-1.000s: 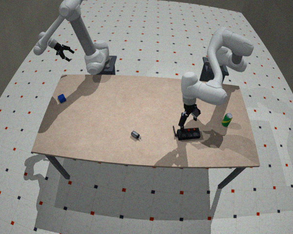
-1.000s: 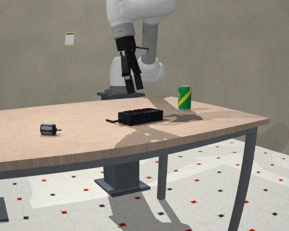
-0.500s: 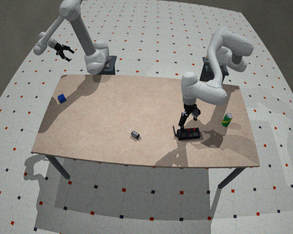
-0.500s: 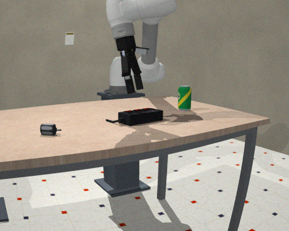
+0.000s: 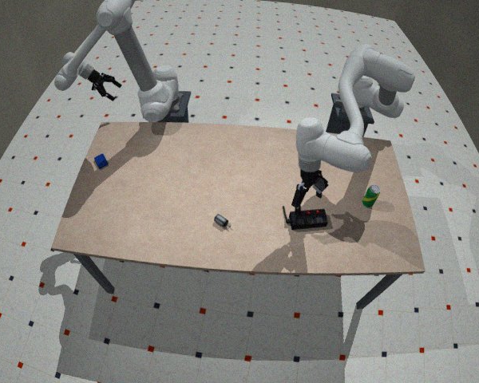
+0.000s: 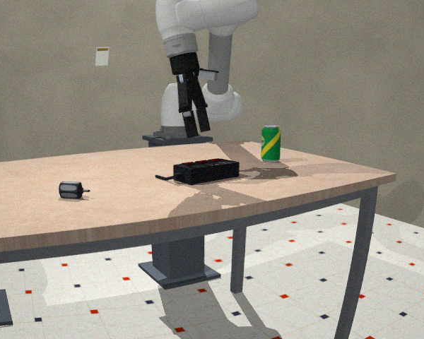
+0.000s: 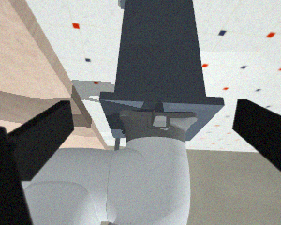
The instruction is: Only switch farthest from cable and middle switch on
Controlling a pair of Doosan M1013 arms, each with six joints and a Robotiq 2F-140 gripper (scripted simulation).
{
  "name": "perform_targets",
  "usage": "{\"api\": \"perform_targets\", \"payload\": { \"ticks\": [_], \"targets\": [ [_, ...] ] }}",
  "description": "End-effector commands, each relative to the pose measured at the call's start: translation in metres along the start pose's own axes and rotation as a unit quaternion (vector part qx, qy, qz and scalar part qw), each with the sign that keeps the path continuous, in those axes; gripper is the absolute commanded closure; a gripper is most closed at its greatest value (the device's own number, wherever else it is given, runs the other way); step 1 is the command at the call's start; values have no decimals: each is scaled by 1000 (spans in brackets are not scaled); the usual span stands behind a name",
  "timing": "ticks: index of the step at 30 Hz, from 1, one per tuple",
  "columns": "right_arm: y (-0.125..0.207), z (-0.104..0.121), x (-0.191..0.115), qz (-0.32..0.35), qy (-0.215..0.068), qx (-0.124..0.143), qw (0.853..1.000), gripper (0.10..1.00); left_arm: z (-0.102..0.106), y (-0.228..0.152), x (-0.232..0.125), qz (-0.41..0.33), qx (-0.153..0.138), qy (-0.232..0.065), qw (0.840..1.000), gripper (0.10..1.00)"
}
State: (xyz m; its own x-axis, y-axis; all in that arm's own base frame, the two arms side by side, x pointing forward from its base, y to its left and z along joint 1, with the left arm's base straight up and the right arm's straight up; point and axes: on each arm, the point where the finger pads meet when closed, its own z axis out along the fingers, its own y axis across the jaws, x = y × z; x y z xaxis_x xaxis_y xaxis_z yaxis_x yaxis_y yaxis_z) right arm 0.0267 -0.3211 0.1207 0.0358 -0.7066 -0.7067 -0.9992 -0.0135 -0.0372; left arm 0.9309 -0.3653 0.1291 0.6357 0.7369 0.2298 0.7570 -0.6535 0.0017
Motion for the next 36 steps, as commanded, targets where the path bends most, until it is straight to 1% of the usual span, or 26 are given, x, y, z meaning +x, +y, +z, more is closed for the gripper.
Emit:
{"api": "perform_targets", "payload": {
  "ticks": [1, 33, 34, 35, 36],
  "targets": [
    [0, 0, 0, 0, 0, 0, 1000, 98, -2, 0, 1, 0, -1, 1, 1000, 98],
    [0, 0, 0, 0, 0, 0, 1000, 98, -2, 0, 1, -3, -1, 0, 1000, 98],
    [0, 0, 0, 0, 0, 0, 1000, 98, -4, 0, 2, -18, 0, -4, 1000, 98],
    [0, 0, 0, 0, 0, 0, 1000, 98, -7, 0, 4, -50, 2, -14, 999, 98],
    [0, 0, 0, 0, 0, 0, 1000, 98, -12, -1, 8, -100, 6, -28, 995, 98]
  ]
}}
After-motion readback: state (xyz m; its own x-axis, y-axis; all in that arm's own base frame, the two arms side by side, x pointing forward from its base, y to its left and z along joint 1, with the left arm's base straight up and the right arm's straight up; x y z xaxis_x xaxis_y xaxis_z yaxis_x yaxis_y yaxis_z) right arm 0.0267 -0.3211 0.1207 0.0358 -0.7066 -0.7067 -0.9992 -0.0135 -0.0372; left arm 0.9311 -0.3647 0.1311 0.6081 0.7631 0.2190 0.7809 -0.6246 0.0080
